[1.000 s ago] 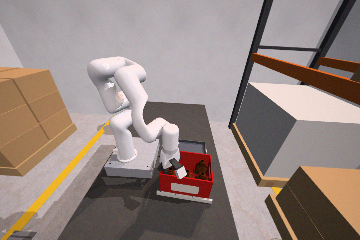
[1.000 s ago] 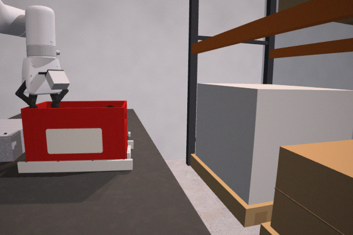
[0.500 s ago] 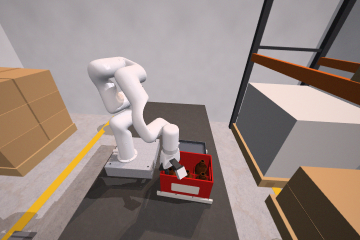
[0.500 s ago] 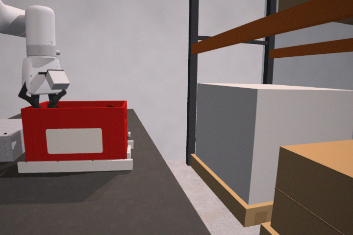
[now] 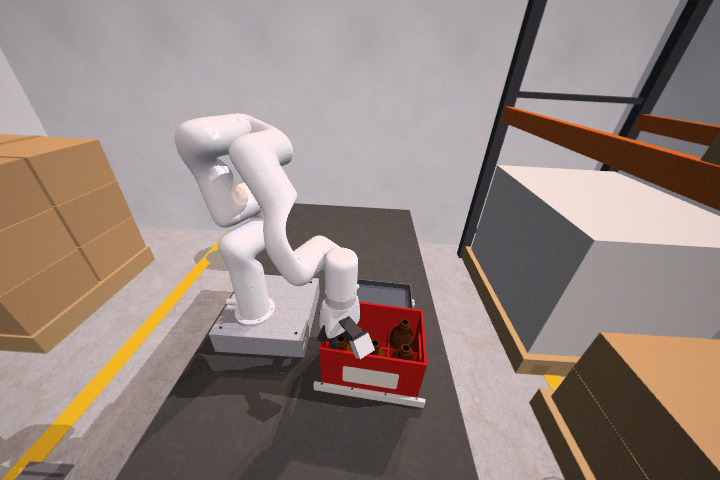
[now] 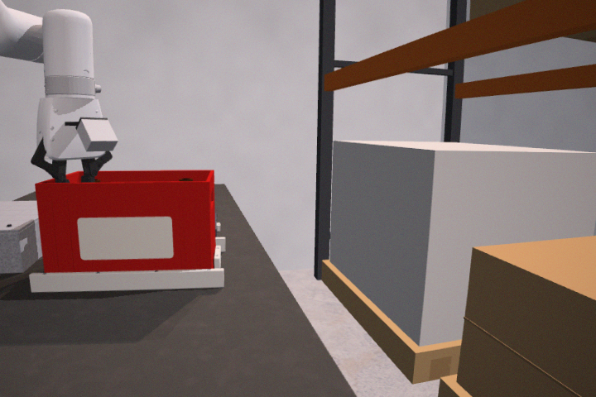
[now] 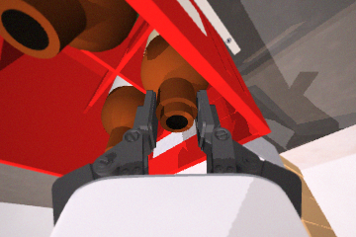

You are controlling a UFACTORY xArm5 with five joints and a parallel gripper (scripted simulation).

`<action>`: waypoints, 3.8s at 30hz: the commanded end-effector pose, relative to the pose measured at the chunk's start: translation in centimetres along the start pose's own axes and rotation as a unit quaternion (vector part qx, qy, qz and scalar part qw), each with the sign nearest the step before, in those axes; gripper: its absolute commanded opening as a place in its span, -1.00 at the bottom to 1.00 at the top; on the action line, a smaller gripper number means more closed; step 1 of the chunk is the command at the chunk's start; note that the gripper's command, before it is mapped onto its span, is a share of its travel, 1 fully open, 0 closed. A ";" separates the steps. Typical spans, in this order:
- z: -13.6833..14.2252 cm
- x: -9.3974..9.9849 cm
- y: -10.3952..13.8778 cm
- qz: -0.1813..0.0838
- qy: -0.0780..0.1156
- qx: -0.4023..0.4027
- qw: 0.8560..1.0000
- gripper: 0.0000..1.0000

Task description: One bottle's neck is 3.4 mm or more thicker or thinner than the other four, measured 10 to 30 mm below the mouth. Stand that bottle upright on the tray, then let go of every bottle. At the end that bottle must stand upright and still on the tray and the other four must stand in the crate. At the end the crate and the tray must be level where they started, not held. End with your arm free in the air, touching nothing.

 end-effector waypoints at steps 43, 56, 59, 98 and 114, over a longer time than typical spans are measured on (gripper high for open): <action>0.0 0.1 -0.1 0.001 -0.001 0.000 1.000 0.30; 0.0 0.3 -0.1 0.001 -0.001 0.000 1.000 0.30; 0.0 0.6 -0.1 0.001 -0.001 0.000 1.000 0.30; -0.1 8.5 -0.1 0.001 -0.001 0.000 1.000 0.30; -0.1 8.5 -0.1 0.001 -0.001 0.000 1.000 -1.00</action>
Point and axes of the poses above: the point where the finger pads meet when closed, its own x axis back along the fingers, its own z axis across the jaws, y = z × x, the point moved 3 cm from there along x, back along the fingers, and after that the axes turned 1 degree about -x, right-handed, at the moved point
